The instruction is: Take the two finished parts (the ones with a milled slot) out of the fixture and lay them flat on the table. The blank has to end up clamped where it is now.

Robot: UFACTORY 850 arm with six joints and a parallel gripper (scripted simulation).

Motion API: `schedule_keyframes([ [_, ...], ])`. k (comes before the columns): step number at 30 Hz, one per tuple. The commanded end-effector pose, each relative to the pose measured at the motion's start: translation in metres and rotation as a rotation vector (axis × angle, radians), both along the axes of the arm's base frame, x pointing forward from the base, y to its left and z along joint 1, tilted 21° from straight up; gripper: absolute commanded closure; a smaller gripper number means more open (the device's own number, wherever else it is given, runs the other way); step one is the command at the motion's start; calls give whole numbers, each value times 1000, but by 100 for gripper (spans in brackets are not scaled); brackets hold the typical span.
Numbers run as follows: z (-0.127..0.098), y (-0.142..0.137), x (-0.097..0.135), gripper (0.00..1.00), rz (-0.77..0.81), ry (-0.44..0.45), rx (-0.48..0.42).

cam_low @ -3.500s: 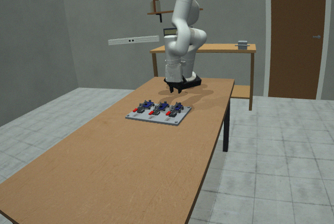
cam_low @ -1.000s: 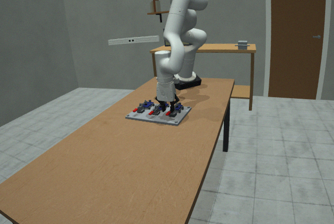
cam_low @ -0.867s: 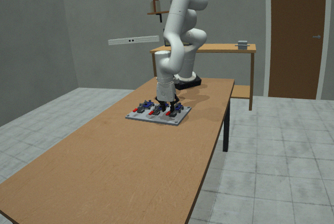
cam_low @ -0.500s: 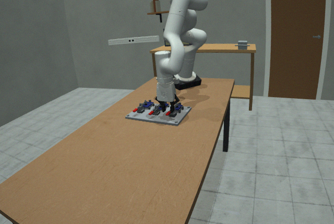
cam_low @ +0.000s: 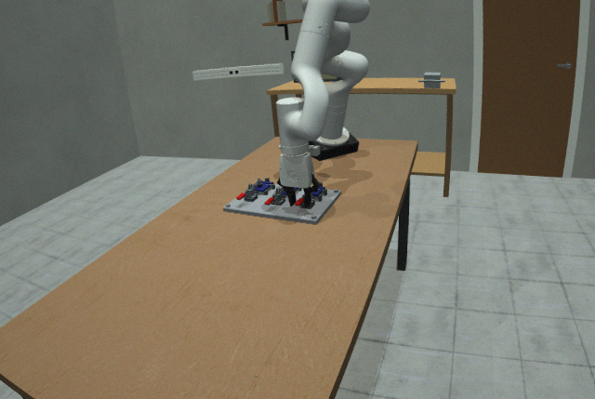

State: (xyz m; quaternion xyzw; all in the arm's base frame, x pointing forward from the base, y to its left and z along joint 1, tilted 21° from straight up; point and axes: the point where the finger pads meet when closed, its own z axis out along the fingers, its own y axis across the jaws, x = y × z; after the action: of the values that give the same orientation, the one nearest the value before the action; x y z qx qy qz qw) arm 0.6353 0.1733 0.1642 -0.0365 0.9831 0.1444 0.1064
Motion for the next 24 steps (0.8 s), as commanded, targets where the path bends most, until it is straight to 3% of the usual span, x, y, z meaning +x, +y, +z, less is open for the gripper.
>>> schedule_keyframes([
  [1, -4, 2, 2, 52, 0, -2, 1],
  [17, -4, 2, 2, 52, 0, -2, 1],
  [18, -4, 2, 2, 100, 0, -2, 1],
  [24, -4, 2, 2, 100, 0, -2, 1],
])
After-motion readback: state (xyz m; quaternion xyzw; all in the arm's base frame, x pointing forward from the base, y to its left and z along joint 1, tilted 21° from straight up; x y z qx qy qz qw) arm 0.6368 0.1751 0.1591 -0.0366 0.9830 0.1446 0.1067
